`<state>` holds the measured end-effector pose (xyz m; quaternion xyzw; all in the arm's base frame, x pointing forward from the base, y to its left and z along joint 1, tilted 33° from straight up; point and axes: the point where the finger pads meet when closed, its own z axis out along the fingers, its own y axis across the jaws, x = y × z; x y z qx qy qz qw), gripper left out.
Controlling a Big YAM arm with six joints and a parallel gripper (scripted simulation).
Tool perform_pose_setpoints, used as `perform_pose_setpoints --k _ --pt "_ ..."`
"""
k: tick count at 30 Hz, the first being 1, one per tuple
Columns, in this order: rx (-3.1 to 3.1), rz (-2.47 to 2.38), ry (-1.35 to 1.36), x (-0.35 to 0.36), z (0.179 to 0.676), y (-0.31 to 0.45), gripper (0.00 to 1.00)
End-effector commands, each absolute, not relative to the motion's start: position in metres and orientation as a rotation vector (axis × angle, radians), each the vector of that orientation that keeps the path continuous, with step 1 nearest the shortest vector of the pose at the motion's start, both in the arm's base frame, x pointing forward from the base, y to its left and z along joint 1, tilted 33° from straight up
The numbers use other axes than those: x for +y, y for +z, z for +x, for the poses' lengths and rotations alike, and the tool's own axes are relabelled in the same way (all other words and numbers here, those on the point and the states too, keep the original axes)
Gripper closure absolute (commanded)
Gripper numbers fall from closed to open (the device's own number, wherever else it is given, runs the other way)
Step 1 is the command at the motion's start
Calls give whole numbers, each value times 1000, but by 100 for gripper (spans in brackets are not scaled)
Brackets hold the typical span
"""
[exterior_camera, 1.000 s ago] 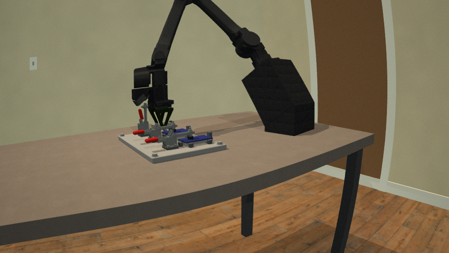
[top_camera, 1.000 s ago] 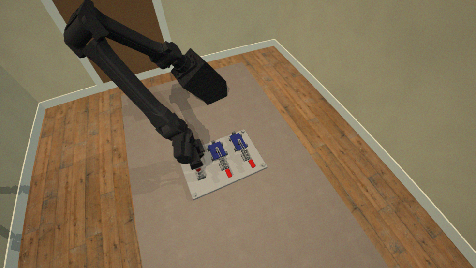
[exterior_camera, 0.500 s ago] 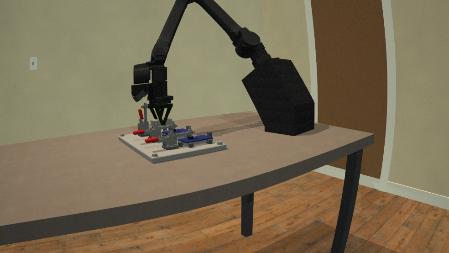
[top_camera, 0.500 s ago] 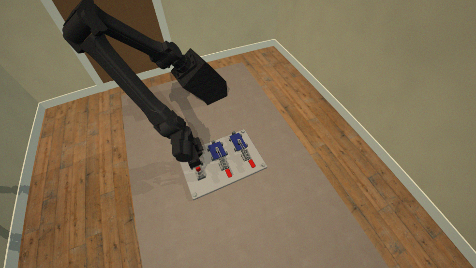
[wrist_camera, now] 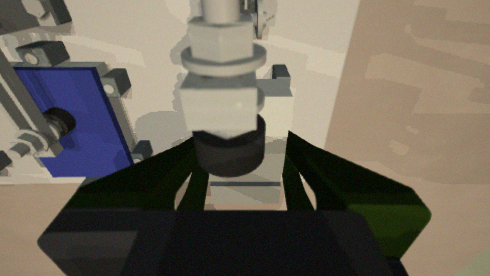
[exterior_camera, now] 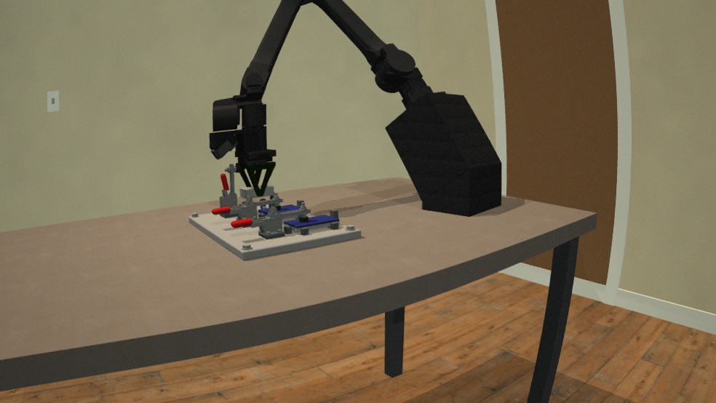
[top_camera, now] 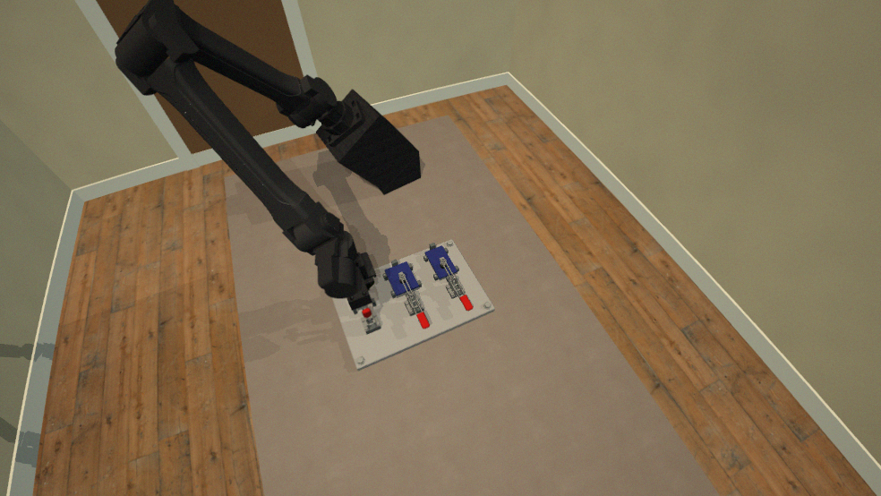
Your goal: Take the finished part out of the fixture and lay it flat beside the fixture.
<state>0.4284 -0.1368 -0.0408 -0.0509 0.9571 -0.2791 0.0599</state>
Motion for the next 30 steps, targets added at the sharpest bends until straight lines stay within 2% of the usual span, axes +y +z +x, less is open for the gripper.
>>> perform_pose_setpoints --k 1,30 --pt "2884 -178 -844 -125 430 -30 100" --pt "2867 -165 -842 -111 427 0 100"
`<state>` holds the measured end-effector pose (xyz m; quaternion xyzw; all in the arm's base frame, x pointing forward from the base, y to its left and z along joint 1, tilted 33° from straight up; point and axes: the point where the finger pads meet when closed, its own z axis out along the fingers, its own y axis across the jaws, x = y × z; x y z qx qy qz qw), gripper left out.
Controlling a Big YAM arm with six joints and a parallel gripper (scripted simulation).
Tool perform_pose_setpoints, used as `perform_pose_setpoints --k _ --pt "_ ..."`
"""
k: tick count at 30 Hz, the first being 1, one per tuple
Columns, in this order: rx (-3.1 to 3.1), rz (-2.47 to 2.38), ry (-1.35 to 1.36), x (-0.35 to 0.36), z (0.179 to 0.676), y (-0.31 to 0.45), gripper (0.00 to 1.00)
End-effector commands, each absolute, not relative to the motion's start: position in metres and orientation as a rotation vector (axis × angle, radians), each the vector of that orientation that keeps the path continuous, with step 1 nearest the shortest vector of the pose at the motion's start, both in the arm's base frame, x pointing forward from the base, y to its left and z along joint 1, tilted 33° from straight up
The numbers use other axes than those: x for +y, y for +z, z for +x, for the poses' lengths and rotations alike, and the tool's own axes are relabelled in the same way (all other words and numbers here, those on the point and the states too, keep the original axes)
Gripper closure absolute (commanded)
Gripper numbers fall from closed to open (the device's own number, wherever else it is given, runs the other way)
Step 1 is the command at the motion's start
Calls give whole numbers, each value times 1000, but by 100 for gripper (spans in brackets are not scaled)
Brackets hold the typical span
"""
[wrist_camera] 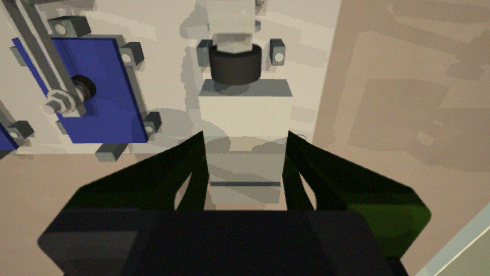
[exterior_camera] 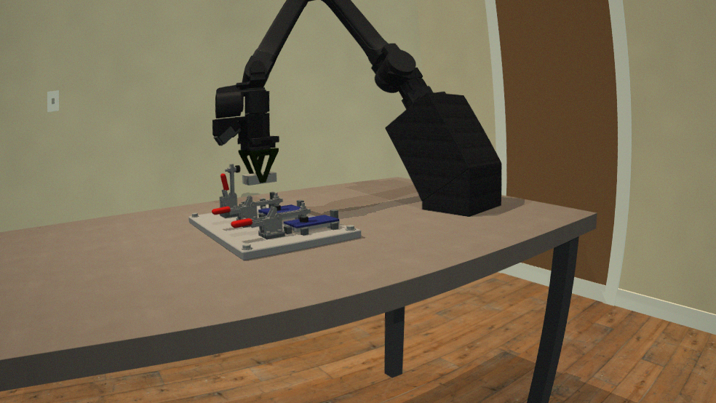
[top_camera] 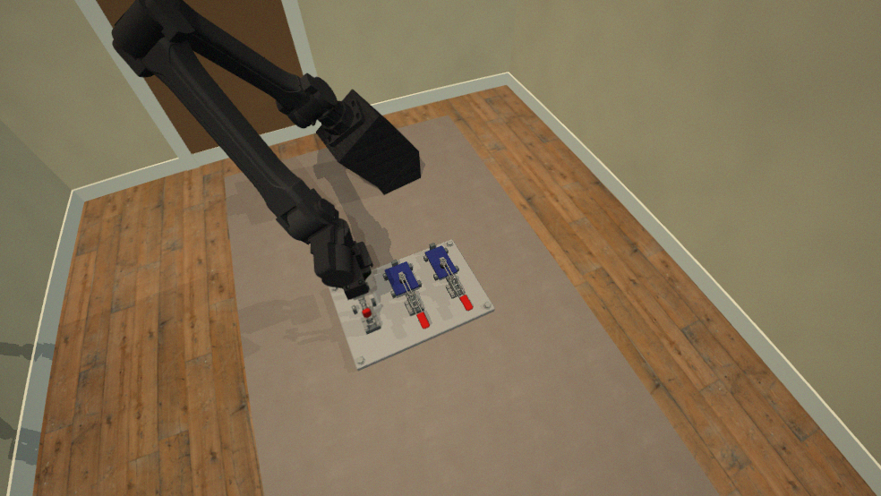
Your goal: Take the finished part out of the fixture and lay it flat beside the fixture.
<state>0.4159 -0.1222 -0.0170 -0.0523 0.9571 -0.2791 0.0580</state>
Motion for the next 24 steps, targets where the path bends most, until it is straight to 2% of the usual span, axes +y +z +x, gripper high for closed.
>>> perform_pose_setpoints --k 1,24 --pt "2870 -166 -842 -110 425 0 100" --pt "2865 -185 -842 -104 424 6 100"
